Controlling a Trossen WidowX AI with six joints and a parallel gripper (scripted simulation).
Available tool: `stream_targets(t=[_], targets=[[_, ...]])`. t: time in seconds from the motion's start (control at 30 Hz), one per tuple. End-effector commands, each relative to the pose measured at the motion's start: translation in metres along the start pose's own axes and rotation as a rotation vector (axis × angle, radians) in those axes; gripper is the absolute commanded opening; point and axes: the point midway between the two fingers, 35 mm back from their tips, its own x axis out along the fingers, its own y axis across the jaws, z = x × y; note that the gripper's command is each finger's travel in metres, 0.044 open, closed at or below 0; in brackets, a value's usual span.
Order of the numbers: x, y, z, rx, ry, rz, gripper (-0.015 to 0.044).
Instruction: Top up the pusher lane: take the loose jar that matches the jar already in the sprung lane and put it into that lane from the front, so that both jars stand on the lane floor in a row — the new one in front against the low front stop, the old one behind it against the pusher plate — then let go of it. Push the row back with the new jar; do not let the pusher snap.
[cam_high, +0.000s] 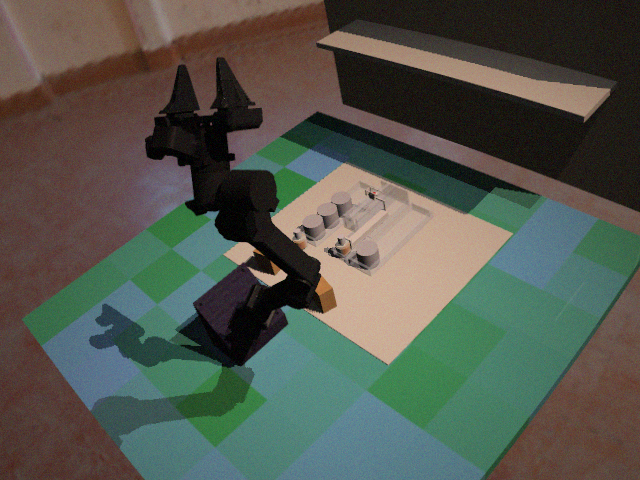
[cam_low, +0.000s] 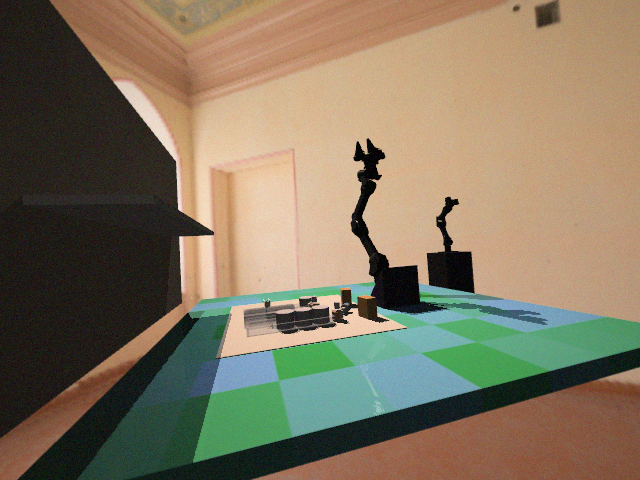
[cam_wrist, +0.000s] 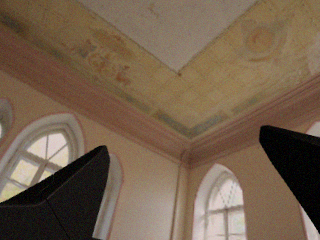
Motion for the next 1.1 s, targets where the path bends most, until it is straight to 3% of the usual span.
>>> stream_targets(t=[0.0,0.27,0.53,0.8,1.07], targets=[[0.029,0.065,-0.018,-0.011,0.063,0.106,0.0440],[0.067,0.165,-0.082,0.023,0.237,0.272,0.0440],[0.079,0.256,-0.160,0.115,0.462,0.416,0.0440],[0.065,0.332,-0.255,0.225,0.751,0.513,0.0440],[0.023,0.390,-0.355,0.340,1.095,0.545,0.0440]])
